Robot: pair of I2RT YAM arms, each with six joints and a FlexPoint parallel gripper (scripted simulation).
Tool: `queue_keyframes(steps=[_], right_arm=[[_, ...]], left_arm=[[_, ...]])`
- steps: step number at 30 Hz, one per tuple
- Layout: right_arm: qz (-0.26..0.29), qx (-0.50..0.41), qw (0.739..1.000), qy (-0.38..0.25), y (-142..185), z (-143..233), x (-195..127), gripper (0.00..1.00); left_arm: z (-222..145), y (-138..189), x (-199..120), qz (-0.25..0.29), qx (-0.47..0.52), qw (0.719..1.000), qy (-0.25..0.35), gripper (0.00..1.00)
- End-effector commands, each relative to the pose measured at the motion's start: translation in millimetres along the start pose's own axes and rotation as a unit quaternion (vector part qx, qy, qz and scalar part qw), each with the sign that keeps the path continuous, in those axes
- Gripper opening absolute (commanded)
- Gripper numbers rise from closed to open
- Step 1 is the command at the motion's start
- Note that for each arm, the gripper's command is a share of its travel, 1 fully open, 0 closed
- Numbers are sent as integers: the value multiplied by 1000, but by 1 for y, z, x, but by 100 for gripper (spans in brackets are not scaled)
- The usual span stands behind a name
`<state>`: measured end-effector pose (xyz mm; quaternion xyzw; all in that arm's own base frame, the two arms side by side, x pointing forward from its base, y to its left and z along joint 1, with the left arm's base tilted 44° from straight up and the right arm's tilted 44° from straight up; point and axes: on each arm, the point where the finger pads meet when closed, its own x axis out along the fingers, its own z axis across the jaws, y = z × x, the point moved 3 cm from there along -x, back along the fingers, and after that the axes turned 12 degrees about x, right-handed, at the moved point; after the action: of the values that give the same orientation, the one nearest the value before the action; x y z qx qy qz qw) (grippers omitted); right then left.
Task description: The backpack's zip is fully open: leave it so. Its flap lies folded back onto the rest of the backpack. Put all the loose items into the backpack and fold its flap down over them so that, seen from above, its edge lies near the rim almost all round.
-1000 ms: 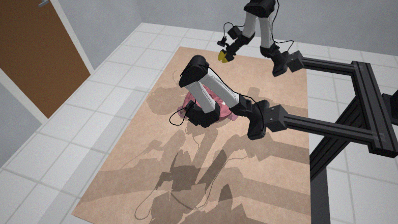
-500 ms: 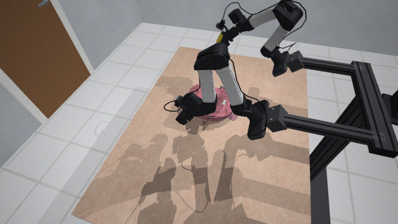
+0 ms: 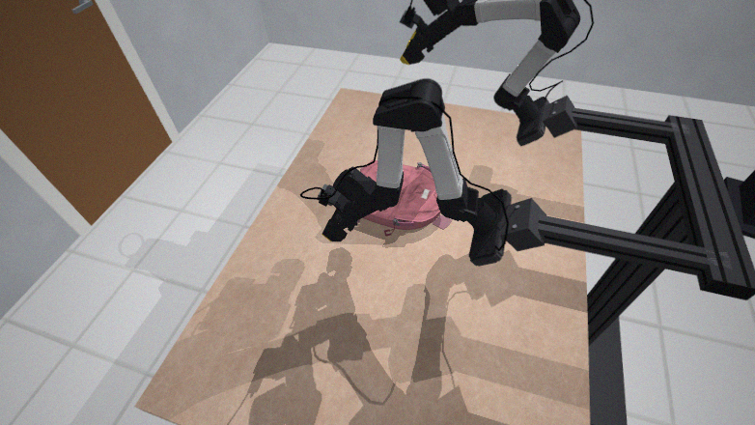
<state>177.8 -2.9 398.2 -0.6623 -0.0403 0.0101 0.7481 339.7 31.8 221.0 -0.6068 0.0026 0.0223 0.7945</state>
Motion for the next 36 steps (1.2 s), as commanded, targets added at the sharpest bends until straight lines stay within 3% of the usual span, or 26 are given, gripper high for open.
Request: queue_keyframes(steps=[1,36], right_arm=[[19,6,998,64,0,-10,-2,90],[6,5,998,60,-11,-9,3,90]], left_arm=[[6,-4,3,4,2,1000,-16,90],[0,-6,1,0,1,1000,-14,90]])
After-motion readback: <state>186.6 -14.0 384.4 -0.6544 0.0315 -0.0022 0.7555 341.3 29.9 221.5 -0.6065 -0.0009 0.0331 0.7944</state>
